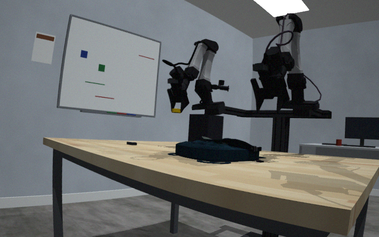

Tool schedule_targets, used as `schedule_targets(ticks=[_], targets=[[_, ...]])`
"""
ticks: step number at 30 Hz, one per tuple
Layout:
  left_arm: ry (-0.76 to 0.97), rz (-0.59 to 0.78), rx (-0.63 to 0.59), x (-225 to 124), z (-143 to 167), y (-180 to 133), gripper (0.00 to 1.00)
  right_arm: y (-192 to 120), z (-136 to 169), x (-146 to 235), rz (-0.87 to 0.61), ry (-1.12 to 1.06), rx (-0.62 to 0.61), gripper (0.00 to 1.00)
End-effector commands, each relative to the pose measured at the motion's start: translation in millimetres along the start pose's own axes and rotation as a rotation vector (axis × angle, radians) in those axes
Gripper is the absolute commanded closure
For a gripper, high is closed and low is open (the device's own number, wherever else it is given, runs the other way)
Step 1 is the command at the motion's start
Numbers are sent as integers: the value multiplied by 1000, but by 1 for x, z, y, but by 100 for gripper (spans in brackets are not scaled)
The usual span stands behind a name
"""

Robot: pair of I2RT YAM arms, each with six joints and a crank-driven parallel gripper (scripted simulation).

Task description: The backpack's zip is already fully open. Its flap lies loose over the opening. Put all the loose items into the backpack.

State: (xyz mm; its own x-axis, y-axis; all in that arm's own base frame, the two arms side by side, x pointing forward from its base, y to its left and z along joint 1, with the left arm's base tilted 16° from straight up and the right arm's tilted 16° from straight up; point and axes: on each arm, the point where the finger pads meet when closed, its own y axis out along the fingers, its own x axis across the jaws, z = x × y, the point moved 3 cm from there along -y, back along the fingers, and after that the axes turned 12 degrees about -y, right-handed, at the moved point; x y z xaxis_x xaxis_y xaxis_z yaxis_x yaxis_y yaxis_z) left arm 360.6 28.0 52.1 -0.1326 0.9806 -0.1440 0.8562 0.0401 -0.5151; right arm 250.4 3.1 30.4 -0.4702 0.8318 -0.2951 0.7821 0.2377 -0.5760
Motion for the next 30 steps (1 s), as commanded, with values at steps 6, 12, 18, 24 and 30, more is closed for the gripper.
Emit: schedule_targets(ticks=[6, 12, 18, 24, 30], targets=[[4, 8, -19, 0, -6, -2, 10, 14, -7, 54, 50, 42, 33, 52], [4, 8, -19, 0, -5, -2, 10, 32, -32, 108, 57, 49, 6, 52], [4, 8, -19, 0, -5, -2, 10, 41, -40, 148, 54, 51, 8, 52], [4, 8, -19, 0, -5, -2, 10, 55, -51, 207, 51, 52, 10, 52], [4, 8, -19, 0, -5, -3, 10, 68, -57, 264, 54, 35, 31, 52]])
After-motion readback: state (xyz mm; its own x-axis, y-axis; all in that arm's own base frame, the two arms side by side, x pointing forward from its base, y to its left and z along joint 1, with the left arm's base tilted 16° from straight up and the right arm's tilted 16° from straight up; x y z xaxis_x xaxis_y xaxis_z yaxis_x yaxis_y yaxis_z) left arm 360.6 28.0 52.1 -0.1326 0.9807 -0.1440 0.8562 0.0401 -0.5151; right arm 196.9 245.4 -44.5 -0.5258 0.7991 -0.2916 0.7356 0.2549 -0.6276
